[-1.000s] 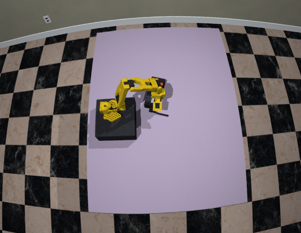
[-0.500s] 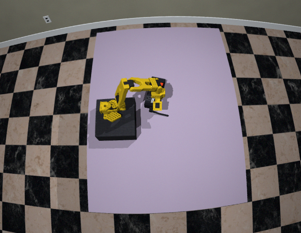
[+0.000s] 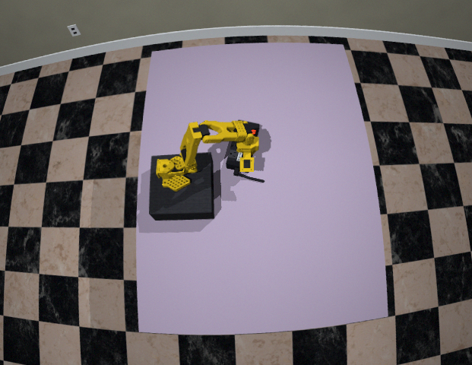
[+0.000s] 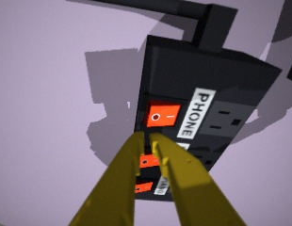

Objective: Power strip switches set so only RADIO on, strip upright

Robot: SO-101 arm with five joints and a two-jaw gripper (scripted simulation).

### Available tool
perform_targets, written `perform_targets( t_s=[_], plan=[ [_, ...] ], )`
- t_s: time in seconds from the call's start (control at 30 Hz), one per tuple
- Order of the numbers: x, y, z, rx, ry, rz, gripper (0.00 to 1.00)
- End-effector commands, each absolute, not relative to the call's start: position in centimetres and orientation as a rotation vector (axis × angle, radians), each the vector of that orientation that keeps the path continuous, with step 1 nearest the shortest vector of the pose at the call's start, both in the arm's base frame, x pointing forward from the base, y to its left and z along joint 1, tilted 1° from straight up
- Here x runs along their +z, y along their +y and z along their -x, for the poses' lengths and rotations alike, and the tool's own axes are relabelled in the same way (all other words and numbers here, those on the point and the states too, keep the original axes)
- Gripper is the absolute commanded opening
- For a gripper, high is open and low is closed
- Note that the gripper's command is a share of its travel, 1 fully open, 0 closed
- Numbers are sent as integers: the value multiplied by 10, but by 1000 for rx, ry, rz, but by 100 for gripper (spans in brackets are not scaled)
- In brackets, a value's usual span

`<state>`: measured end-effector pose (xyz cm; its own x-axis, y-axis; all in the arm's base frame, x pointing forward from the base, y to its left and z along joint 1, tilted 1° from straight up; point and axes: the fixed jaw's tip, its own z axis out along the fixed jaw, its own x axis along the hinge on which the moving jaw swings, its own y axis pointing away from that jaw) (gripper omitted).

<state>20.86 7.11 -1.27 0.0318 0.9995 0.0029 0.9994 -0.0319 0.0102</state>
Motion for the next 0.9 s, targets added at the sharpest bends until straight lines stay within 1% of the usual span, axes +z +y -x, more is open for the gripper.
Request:
perform_targets(
  t_s=[0.0,0.87],
  plan=[
    [-10,72,-206,15,2197,-2239,0],
    [-14,72,-205,15,2198,-2239,0]
  ],
)
